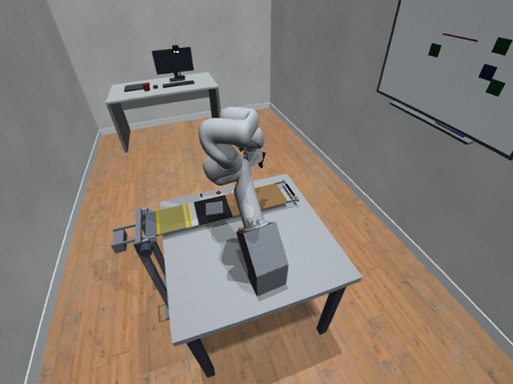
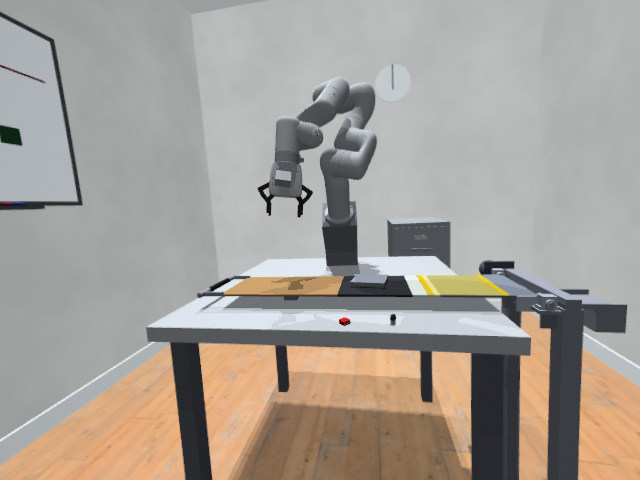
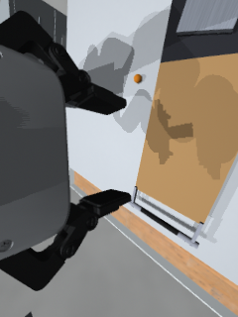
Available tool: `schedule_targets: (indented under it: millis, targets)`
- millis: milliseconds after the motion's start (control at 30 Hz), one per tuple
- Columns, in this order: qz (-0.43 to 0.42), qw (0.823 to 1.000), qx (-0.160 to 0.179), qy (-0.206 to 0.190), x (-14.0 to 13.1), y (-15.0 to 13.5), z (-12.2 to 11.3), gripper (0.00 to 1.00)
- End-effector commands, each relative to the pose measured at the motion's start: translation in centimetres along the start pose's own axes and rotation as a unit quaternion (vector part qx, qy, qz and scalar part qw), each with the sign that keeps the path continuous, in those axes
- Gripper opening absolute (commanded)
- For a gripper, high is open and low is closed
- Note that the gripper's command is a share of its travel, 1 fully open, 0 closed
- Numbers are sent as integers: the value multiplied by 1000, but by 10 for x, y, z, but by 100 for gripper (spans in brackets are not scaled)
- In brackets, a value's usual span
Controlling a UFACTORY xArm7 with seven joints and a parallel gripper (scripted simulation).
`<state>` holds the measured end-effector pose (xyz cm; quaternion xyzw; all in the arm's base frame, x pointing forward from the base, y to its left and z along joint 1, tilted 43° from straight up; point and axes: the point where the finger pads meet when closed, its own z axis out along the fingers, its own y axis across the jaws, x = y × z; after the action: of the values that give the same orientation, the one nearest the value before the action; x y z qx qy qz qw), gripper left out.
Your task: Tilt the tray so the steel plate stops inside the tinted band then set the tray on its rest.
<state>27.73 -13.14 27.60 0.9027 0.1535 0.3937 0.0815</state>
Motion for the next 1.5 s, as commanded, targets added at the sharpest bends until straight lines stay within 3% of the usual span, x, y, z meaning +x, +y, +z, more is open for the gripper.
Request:
schedule_targets:
  millis: [0,67,400,467,533,967,1100,1467]
  targets:
    - [12,999,22,20,10,7,-1,100]
    - [29,998,47,39,17,17,2,100]
    - [29,998,47,40,17,17,2,100]
    - [59,993,80,60,22,38,10,100]
    - [74,991,93,65,21,49,17,100]
    - [105,986,110,68,15,74,34,100]
    - [139,982,118,56,-4,109,60,100]
    - [156,980,114,41,-20,132,76,100]
